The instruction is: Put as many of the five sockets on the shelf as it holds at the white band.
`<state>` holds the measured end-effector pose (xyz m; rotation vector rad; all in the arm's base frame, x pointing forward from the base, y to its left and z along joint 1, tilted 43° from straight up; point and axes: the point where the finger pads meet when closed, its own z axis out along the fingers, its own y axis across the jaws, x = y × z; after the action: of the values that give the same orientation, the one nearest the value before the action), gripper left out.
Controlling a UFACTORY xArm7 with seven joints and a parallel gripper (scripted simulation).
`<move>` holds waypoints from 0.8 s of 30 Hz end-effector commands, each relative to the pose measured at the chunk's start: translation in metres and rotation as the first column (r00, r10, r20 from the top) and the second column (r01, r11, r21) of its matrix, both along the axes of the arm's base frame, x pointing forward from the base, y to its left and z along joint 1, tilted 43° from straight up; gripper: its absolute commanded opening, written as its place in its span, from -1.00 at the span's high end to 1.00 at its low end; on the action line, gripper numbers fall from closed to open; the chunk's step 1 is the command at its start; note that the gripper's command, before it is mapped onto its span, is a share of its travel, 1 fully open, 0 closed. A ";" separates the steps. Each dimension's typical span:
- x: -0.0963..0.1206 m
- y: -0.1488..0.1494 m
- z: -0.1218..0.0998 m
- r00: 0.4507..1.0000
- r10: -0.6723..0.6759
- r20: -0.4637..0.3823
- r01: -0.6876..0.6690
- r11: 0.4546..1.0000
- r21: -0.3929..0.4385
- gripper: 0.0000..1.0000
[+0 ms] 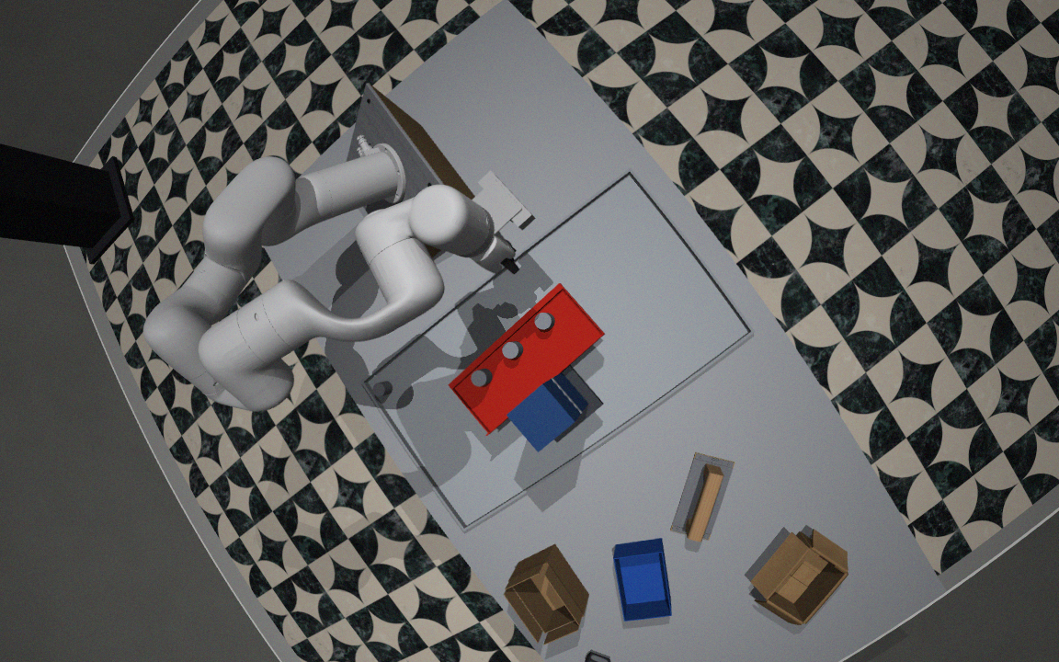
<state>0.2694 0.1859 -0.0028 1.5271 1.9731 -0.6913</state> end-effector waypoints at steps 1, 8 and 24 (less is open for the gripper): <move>-0.010 0.003 0.009 1.000 0.000 0.004 0.000 1.000 0.011 1.00; -0.011 0.018 0.001 1.000 0.002 0.000 -0.002 1.000 0.021 1.00; -0.045 0.120 -0.094 1.000 0.000 -0.006 0.000 1.000 0.028 1.00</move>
<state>0.2323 0.2785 -0.0681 1.5499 2.0147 -0.6573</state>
